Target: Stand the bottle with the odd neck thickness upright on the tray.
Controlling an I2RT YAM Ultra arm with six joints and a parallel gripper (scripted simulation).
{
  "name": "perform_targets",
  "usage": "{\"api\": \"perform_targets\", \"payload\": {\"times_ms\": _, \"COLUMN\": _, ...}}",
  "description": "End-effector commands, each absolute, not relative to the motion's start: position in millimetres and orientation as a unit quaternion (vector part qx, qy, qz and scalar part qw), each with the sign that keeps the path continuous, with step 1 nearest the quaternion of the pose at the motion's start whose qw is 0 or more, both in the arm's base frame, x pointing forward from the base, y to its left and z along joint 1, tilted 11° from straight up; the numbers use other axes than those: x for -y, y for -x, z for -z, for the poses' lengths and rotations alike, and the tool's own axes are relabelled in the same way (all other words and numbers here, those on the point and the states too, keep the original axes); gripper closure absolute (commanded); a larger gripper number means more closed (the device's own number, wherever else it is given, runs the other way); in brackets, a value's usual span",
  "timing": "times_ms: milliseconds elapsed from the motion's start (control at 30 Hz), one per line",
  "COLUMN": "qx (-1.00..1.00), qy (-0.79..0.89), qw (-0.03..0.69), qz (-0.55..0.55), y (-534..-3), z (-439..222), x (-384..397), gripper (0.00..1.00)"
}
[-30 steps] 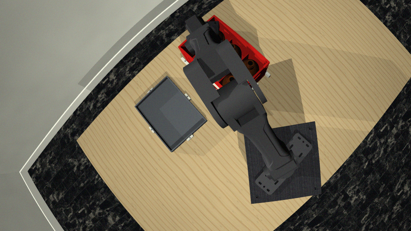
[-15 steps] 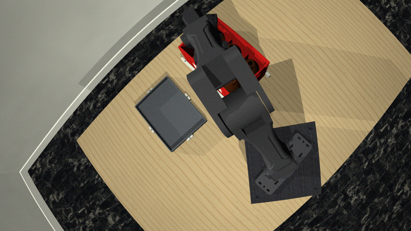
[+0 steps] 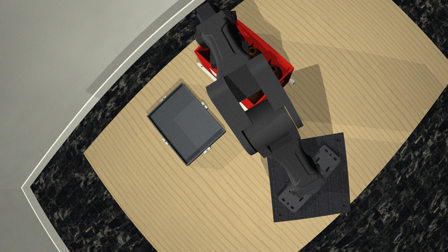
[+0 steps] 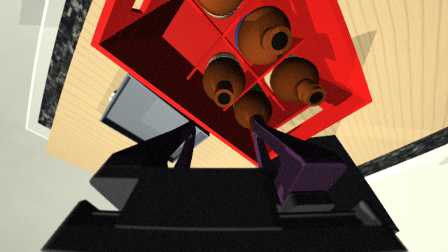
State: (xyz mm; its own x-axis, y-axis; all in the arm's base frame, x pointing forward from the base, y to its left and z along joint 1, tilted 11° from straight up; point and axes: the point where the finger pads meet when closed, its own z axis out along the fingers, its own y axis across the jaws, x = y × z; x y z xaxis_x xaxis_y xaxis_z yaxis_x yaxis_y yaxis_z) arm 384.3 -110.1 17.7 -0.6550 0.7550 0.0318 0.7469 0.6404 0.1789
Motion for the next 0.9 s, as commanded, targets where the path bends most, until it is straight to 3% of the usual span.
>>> {"api": "perform_targets", "payload": {"times_ms": 0, "qx": -0.903, "qy": -0.417, "qw": 0.047, "qz": -0.091, "y": -391.1, "z": -40.6, "x": 119.8, "gripper": 0.39}}
{"api": "perform_targets", "payload": {"times_ms": 400, "qx": -0.903, "qy": -0.417, "qw": 0.047, "qz": -0.091, "y": -391.1, "z": -40.8, "x": 119.9, "gripper": 0.39}}
{"api": "perform_targets", "payload": {"times_ms": 433, "qx": -0.903, "qy": -0.417, "qw": 0.052, "qz": -0.091, "y": -393.3, "z": -41.1, "x": 120.7, "gripper": 1.0}}
{"api": "perform_targets", "payload": {"times_ms": 867, "qx": -0.903, "qy": -0.417, "qw": 0.052, "qz": -0.091, "y": -393.3, "z": -41.1, "x": 120.7, "gripper": 1.0}}
